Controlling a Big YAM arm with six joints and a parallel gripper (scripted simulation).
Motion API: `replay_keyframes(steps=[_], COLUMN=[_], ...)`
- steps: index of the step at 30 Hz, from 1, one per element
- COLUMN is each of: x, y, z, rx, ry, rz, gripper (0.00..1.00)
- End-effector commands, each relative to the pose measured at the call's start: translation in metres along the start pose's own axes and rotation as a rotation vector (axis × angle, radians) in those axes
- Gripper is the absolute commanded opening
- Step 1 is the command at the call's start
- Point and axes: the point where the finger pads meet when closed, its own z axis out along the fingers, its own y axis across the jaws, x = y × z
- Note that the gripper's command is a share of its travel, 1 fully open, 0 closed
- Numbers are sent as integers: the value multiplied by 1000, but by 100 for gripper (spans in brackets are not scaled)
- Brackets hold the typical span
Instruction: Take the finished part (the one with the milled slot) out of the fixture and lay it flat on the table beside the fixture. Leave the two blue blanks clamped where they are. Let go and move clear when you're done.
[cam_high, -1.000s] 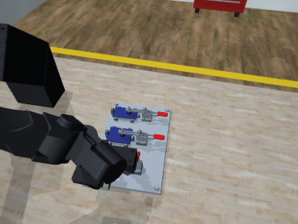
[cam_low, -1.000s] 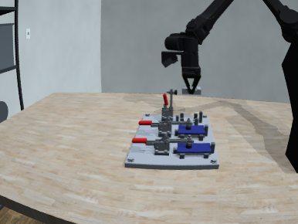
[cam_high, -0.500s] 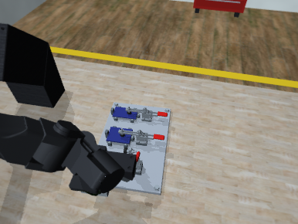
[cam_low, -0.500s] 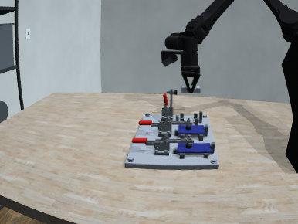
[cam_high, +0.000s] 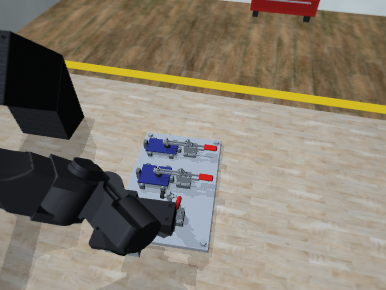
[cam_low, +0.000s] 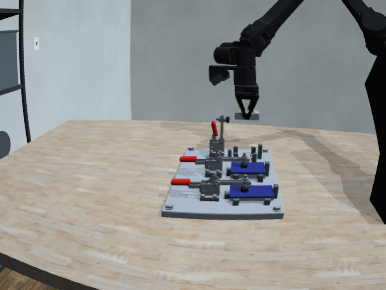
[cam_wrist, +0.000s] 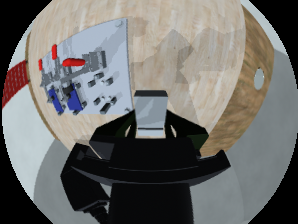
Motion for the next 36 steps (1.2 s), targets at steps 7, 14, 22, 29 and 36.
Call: replay_keyframes(steps=[7, 14, 22, 29, 36], x=[-7, -11, -9, -8, -7], y=[-22, -20, -21, -22, -19], z=[-7, -10, -8, -6, -5], rx=[16, 18, 18, 17, 14], ry=[-20, -28, -23, -20, -16], rz=[24, 18, 21, 23, 17], gripper=[0, 0, 0, 0, 0])
